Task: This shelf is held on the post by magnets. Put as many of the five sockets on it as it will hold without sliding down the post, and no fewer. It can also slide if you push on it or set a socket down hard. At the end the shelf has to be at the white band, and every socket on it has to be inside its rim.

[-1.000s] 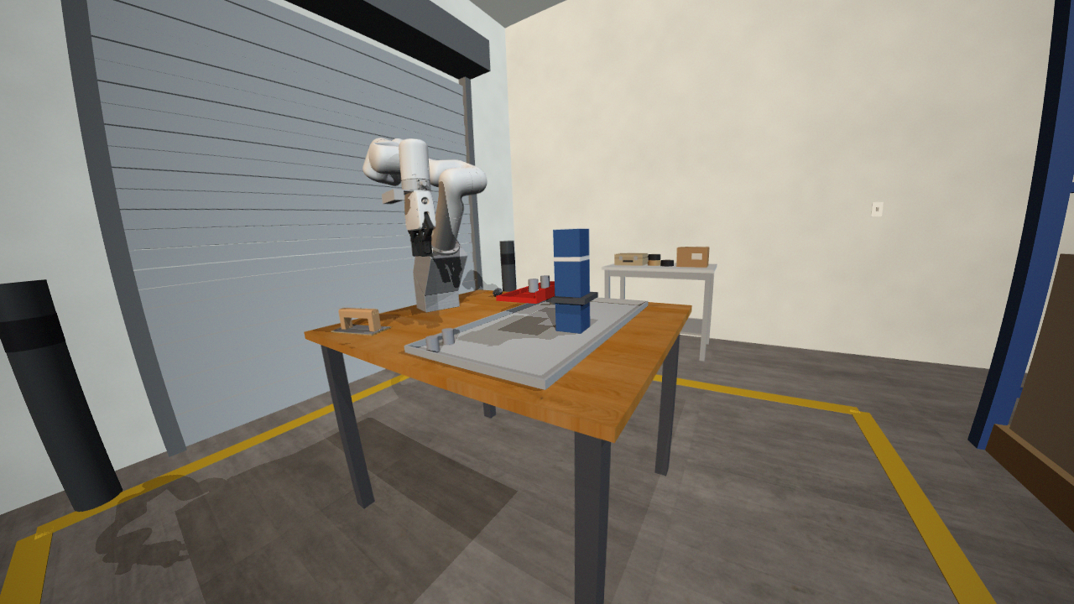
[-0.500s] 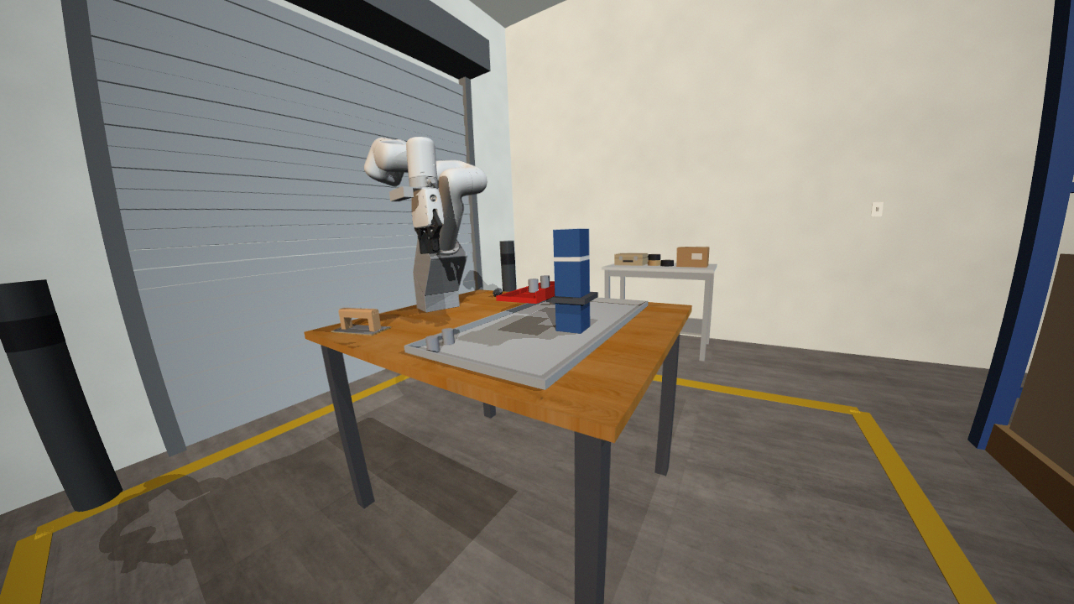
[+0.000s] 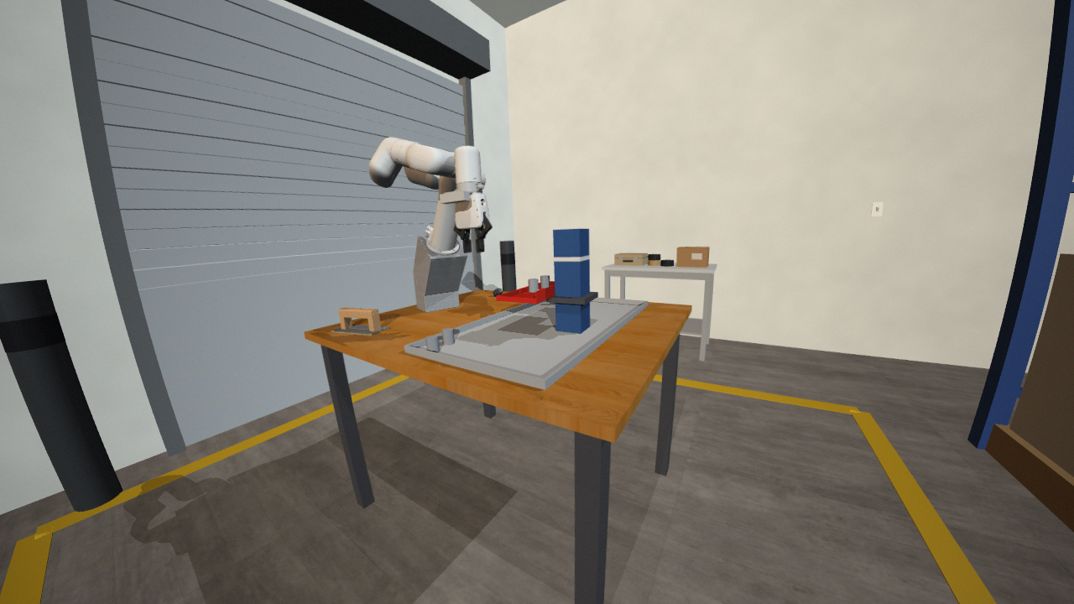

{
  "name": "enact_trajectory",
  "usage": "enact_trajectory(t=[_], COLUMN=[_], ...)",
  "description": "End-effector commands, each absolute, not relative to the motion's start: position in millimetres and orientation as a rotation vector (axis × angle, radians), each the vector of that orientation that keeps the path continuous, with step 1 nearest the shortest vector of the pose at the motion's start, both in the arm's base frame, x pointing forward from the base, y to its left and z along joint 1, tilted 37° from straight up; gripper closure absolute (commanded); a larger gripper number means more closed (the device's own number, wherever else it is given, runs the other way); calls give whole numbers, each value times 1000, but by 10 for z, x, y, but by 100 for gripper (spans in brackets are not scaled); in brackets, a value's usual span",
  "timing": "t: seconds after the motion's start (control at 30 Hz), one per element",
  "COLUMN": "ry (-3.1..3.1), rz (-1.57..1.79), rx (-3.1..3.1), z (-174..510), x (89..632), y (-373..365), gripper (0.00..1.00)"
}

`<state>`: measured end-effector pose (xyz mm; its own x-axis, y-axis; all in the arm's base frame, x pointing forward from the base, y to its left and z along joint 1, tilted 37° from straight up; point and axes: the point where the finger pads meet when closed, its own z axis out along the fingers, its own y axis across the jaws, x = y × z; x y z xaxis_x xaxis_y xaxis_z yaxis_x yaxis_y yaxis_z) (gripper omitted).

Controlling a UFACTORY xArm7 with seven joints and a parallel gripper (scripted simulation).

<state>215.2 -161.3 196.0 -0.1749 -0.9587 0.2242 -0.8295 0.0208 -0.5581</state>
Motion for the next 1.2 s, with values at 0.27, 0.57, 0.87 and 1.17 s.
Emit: enact_trajectory(t=[0.27,0.57,0.87,1.17], ry=[2080,2101,2087,2078], rz=[-869,-833,-867,-882], rx=[-1863,-1838,-1863,-1873], z=[2017,2069,2056,2051], x=[2208,2792,3272,3396], y=[-1561,-1738,-1756,-1744], gripper=[53,53,53,53])
